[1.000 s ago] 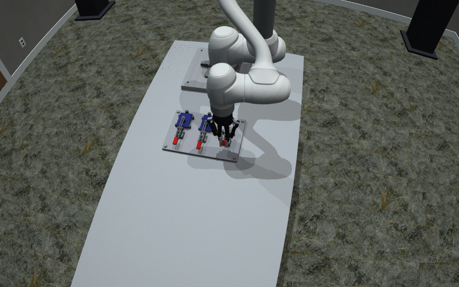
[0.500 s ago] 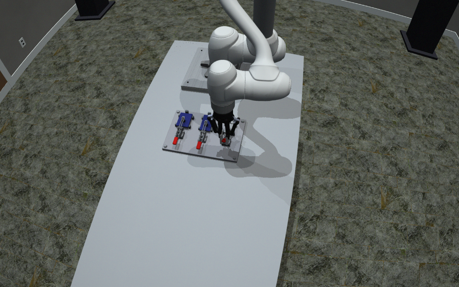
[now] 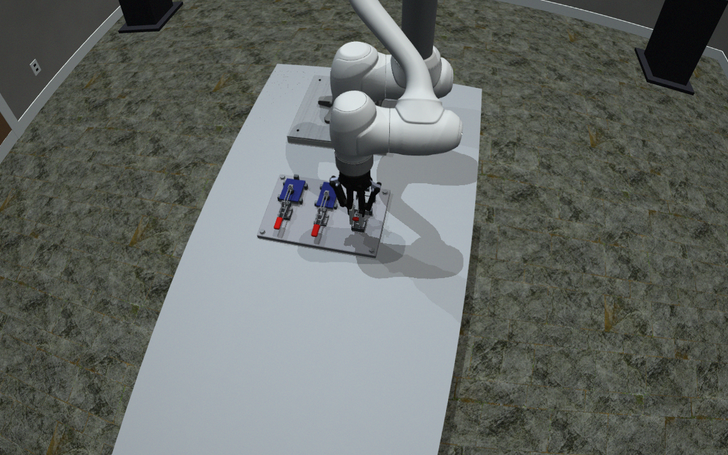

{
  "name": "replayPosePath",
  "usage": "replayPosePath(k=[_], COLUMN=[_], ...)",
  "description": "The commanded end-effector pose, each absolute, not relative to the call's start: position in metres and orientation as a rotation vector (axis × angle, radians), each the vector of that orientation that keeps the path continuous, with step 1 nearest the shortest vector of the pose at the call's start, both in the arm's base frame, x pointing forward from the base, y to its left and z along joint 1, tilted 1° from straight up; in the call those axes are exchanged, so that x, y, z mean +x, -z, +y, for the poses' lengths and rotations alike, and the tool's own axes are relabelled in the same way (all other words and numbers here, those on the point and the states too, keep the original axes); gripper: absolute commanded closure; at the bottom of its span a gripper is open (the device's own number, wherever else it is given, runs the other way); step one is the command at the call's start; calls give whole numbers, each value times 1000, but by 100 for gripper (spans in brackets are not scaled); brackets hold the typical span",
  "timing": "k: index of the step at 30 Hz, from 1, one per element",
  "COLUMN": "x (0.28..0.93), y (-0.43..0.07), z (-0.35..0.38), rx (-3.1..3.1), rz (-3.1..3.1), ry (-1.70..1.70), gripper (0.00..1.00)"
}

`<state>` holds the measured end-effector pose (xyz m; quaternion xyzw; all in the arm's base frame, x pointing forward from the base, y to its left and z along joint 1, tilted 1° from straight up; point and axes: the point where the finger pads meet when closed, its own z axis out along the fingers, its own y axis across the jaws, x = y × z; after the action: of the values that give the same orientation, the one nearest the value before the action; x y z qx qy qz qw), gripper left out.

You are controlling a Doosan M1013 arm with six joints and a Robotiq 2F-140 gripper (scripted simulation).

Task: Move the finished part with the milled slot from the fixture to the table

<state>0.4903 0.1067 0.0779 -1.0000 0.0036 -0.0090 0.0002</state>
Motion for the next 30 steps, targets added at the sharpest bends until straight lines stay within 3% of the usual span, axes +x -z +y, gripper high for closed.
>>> replayPosePath(k=[1, 30], x=[488, 476], y=[-78, -79], z=[107, 107], rx=[-3141, -3141], rz=[11, 11], ry=[28, 28], gripper=[89, 89])
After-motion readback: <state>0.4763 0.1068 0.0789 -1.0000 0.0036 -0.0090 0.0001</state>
